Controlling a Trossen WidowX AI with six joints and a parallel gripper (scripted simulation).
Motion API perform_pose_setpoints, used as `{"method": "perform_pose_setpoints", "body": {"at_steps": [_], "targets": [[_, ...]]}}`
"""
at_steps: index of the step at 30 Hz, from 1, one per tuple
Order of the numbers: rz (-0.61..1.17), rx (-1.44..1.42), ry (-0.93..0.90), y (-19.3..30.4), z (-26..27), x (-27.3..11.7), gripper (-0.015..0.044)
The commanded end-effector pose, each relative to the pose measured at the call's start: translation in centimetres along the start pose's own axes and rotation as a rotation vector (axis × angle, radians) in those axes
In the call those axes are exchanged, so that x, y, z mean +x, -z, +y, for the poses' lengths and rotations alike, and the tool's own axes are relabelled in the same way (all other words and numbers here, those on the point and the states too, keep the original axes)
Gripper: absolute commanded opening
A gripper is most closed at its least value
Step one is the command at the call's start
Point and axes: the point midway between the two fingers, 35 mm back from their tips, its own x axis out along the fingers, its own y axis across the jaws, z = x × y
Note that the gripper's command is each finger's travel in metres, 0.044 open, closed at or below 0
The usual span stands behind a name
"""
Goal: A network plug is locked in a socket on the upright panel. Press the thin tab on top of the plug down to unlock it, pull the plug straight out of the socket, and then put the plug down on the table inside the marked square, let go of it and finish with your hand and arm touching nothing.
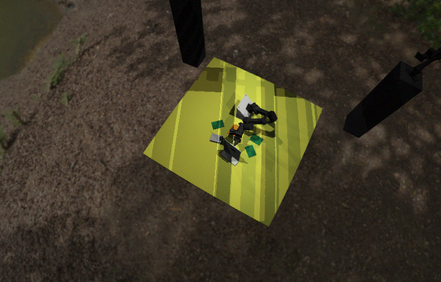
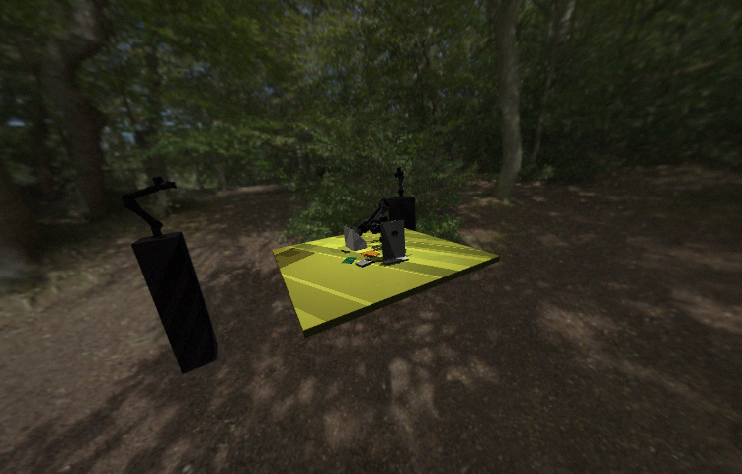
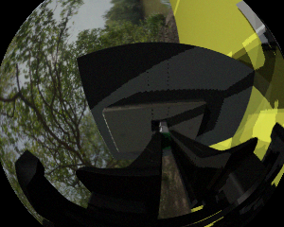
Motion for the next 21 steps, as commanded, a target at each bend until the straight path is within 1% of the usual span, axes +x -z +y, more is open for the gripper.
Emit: {"method": "perform_pose_setpoints", "body": {"at_steps": [1,21], "targets": [[0.001,0.002,0.005,0.1,-0.1,-0.4,0.0],[-0.004,0.002,0.01,0.4,-0.1,-1.6,0.0]]}}
